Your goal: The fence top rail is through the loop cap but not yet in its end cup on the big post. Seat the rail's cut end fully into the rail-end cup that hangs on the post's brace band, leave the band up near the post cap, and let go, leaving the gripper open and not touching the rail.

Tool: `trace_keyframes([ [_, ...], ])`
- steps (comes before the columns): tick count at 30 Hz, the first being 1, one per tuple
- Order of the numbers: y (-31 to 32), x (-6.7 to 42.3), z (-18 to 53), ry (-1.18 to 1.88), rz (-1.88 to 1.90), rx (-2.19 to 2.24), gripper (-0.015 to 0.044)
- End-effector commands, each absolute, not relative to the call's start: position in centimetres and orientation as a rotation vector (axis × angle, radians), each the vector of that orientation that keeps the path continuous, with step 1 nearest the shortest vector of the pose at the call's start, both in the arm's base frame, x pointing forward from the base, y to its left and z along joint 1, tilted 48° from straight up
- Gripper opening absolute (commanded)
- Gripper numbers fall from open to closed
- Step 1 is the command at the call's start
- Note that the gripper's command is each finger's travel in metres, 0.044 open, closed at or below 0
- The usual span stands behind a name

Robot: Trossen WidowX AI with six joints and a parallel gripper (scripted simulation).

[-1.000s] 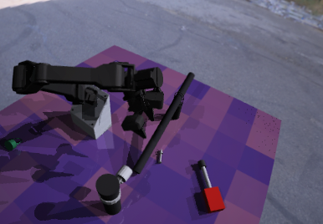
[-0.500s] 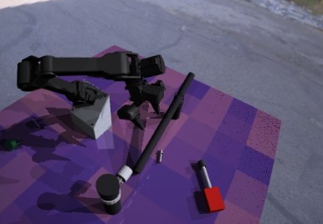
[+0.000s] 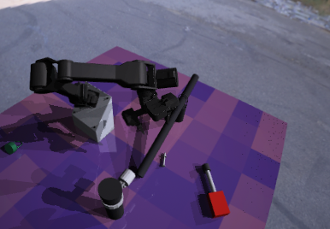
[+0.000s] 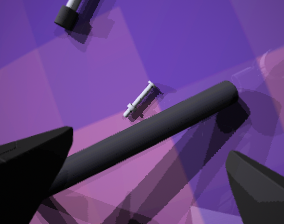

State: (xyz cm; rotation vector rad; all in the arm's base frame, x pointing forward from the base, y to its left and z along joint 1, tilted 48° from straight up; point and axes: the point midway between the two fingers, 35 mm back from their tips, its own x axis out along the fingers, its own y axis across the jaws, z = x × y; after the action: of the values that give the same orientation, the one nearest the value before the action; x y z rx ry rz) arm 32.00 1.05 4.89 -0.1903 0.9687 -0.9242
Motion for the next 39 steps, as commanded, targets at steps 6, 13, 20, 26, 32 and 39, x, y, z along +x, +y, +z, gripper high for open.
trace_keyframes([
  [6, -2.1, 31.4, -0.8, 0.616, -1.594, 0.56, 0.044],
  [13, -2.1, 31.4, -0.8, 0.611, -1.598, 0.566, 0.044],
  [20, -2.1, 31.4, -0.8, 0.611, -1.598, 0.566, 0.044],
  [26, -2.1, 31.4, -0.8, 0.611, -1.598, 0.566, 0.044],
  [32, -4.4, 31.0, -3.0, 0.61, -1.598, 0.565, 0.044],
  [39, -4.9, 30.9, -3.4, 0.61, -1.598, 0.565, 0.044],
])
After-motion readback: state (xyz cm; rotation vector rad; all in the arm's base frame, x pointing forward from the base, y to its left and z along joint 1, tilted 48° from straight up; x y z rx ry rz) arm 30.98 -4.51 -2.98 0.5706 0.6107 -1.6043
